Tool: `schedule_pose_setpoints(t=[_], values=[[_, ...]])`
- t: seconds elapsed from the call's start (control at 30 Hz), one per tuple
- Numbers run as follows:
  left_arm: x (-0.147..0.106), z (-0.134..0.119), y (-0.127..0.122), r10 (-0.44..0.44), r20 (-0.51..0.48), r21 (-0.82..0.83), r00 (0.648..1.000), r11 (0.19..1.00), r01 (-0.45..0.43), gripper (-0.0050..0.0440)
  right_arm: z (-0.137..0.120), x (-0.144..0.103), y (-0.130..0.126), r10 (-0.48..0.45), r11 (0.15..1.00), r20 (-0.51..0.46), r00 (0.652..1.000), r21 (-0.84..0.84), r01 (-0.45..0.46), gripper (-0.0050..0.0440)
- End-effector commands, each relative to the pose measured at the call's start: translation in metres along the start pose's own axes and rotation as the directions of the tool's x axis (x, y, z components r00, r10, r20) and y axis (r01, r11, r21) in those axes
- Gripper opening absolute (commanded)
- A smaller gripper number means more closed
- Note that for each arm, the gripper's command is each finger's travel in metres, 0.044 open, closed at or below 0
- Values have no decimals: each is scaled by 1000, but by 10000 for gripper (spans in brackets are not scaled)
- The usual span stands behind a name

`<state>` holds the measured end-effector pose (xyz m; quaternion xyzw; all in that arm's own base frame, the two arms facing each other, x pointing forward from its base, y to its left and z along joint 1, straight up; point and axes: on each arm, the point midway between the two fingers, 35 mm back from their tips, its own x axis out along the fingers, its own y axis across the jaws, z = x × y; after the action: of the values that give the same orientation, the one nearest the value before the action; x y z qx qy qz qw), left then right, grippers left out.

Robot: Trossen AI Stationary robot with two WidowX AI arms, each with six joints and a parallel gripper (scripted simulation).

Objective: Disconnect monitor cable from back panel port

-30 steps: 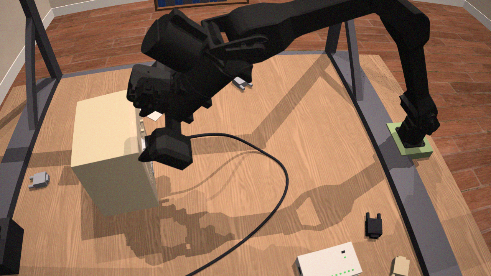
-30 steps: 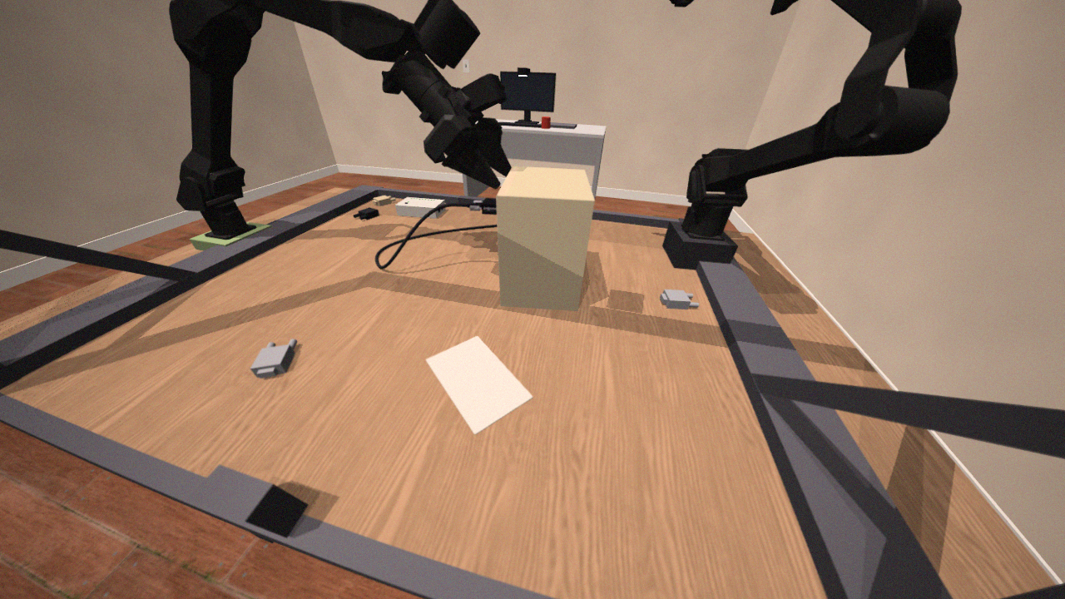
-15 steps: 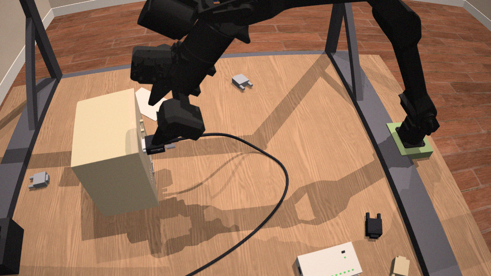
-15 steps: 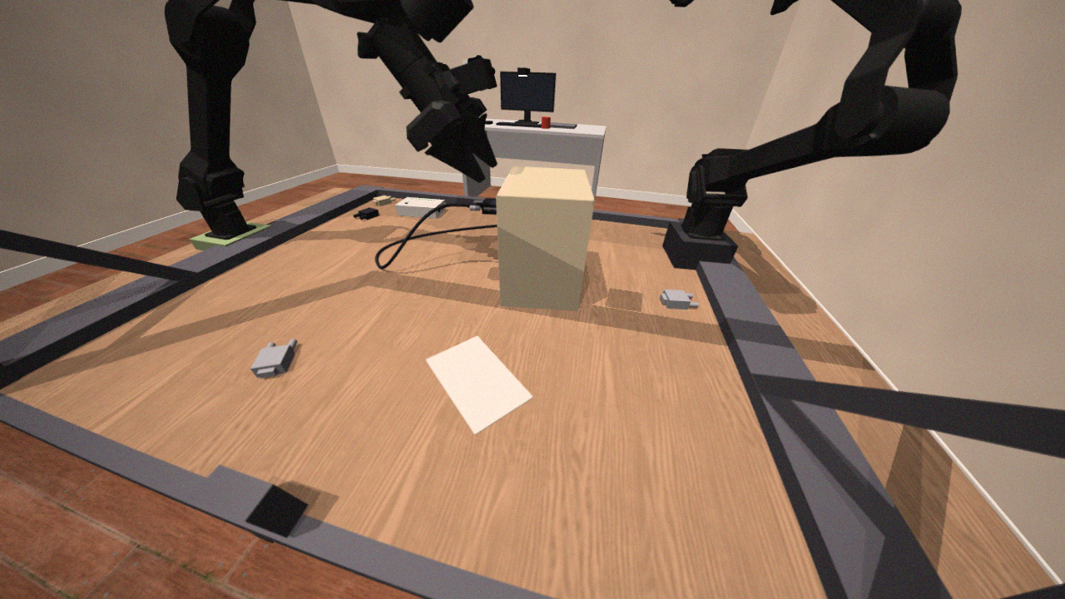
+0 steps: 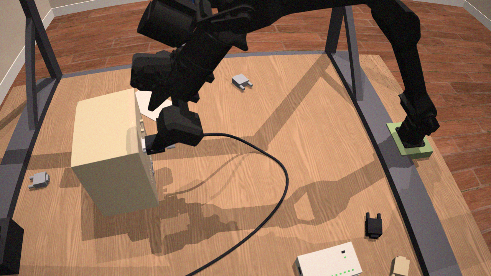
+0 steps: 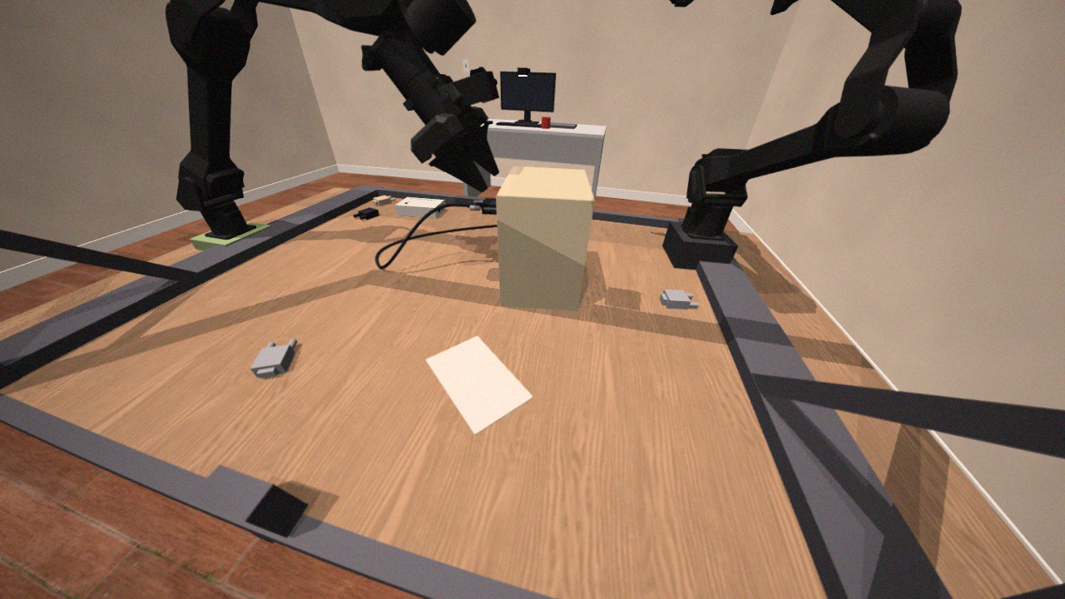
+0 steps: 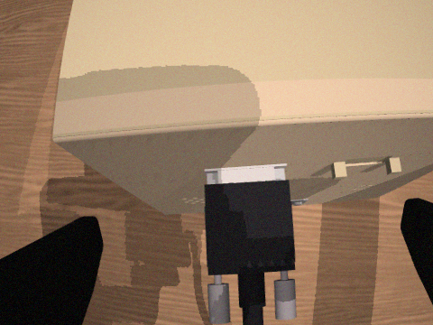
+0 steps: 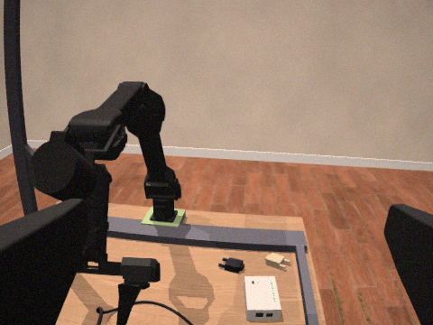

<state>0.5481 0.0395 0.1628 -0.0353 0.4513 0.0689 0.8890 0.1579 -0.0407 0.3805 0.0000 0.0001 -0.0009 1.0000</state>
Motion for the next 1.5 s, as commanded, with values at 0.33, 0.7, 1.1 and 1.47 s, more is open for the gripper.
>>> schedule_pose_setpoints(t=[0.33,0.7,1.1,1.47], values=[[9,-5,0,0,26,-5,1000,1000,0,440,3,0,1,2,1000,1,1000,-5,-2,440],[20,-14,0,0,26,-5,1000,1000,0,440,3,0,1,2,1000,1,1000,-5,-2,440],[26,-19,0,0,26,-5,1000,1000,0,344,3,0,1,2,1000,1,1000,-5,-2,440],[26,-19,0,0,26,-5,1000,1000,0,197,3,0,1,2,1000,1,1000,-5,-2,440]])
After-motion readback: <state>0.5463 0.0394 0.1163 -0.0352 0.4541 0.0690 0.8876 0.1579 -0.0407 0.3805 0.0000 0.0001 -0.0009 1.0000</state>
